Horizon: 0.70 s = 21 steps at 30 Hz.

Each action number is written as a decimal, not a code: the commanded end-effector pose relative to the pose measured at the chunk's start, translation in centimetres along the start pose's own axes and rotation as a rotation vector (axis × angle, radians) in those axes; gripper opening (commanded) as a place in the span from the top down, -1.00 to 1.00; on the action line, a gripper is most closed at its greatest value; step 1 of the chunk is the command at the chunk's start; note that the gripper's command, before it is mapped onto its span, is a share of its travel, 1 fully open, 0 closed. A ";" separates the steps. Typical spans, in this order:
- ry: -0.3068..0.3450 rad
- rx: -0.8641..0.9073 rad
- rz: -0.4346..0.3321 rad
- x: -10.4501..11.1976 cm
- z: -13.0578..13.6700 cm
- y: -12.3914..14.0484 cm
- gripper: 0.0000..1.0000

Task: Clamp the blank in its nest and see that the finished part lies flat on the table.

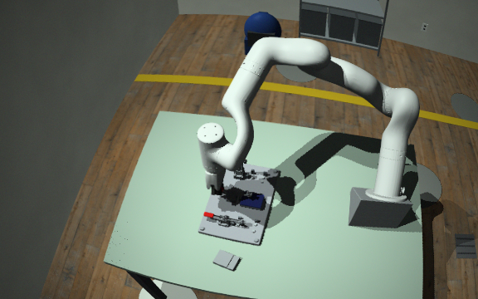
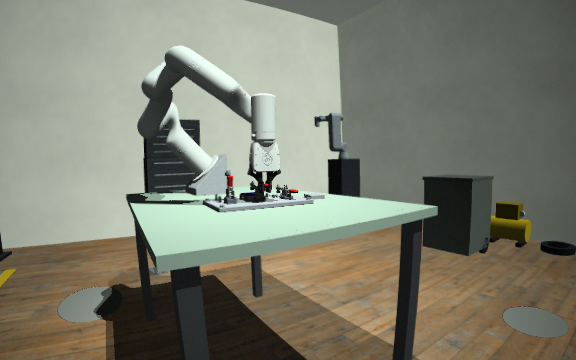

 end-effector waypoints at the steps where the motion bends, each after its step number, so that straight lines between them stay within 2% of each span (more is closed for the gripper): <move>1: 0.001 0.000 -0.001 -0.2 0.0 0.2 1.00; 21: 0.001 0.000 -0.001 -1.1 0.0 0.7 1.00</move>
Point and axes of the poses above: the point where the finger pads meet when closed, its own x axis back along the fingers, its own z axis across the jaws, y = z × x, the point moved 6 cm from there along x, back along the fingers, and after that the axes turned 3 degrees about x, right-handed, at the moved point
